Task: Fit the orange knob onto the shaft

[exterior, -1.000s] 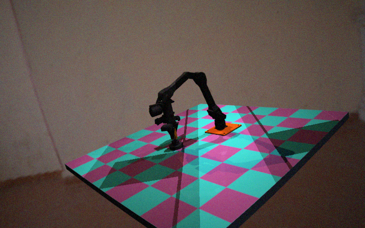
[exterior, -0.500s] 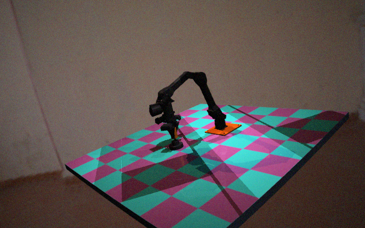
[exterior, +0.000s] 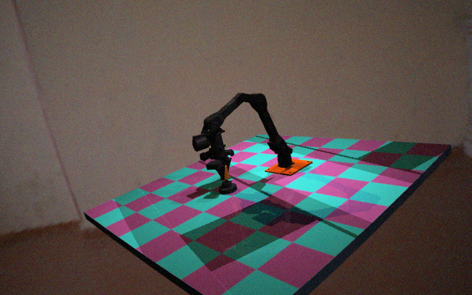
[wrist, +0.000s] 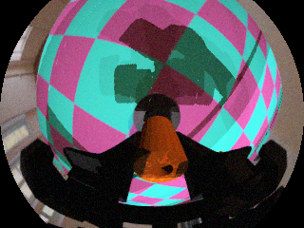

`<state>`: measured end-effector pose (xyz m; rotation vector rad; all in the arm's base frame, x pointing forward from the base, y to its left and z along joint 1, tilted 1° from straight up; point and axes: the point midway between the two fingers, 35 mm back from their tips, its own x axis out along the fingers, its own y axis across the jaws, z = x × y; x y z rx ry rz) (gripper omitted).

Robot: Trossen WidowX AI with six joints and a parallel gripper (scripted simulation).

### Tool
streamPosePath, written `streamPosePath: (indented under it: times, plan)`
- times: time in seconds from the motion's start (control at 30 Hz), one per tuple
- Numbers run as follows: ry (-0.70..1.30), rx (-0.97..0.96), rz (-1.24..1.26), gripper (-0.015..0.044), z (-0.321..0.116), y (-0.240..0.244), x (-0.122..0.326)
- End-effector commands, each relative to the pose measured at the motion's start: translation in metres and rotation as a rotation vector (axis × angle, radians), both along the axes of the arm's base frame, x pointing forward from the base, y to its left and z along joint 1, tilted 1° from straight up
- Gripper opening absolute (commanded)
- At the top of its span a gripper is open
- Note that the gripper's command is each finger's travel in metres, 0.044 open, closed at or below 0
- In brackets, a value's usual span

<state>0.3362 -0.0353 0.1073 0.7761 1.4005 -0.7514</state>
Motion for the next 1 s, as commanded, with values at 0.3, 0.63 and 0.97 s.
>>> streamPosePath:
  times: [0.3,0.63,0.97]
  plan:
    - [-0.001,-0.001,-0.006,0.0000,-0.004,0.000,0.000]
    - [-0.001,-0.001,-0.001,0.0000,-0.013,0.000,0.000]
    - [0.001,0.000,-0.001,0.0000,-0.017,0.000,0.000]
